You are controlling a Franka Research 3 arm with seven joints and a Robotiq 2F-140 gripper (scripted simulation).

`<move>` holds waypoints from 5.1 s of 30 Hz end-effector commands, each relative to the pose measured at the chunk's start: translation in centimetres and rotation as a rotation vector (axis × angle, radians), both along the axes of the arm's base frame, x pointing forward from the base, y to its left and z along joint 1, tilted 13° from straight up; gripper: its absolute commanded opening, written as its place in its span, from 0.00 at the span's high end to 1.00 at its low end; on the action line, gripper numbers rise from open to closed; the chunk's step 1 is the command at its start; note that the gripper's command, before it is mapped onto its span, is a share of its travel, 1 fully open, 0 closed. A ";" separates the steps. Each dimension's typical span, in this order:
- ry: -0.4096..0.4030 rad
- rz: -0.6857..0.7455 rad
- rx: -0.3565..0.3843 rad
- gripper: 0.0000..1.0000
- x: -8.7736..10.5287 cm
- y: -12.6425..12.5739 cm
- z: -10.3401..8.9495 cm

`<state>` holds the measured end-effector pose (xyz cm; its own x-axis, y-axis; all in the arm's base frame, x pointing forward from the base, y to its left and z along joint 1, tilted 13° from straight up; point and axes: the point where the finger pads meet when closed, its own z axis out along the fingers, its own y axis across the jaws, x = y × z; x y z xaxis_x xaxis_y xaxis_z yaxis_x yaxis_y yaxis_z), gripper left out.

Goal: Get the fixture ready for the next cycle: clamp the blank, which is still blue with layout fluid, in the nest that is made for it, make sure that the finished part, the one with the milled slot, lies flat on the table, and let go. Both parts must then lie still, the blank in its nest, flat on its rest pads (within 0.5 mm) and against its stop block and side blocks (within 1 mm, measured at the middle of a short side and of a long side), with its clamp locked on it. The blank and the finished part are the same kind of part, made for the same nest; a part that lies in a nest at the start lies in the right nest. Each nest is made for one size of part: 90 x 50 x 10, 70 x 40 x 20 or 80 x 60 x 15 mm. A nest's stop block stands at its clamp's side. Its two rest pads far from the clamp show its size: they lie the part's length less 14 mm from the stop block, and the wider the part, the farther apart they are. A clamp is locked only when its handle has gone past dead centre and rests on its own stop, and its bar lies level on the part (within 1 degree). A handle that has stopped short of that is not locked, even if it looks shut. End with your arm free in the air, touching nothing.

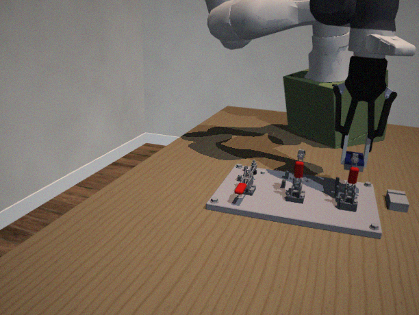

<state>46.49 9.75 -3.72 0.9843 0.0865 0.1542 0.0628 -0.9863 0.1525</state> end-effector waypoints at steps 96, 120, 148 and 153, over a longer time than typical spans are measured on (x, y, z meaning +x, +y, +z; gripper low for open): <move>0.000 0.016 -0.003 1.00 0.7 -0.3 -2.8; 0.000 0.016 -0.003 1.00 0.8 -0.1 -2.8; 0.000 0.013 -0.003 1.00 0.8 -0.1 -2.8; 0.000 0.013 -0.003 1.00 0.8 -0.1 -2.9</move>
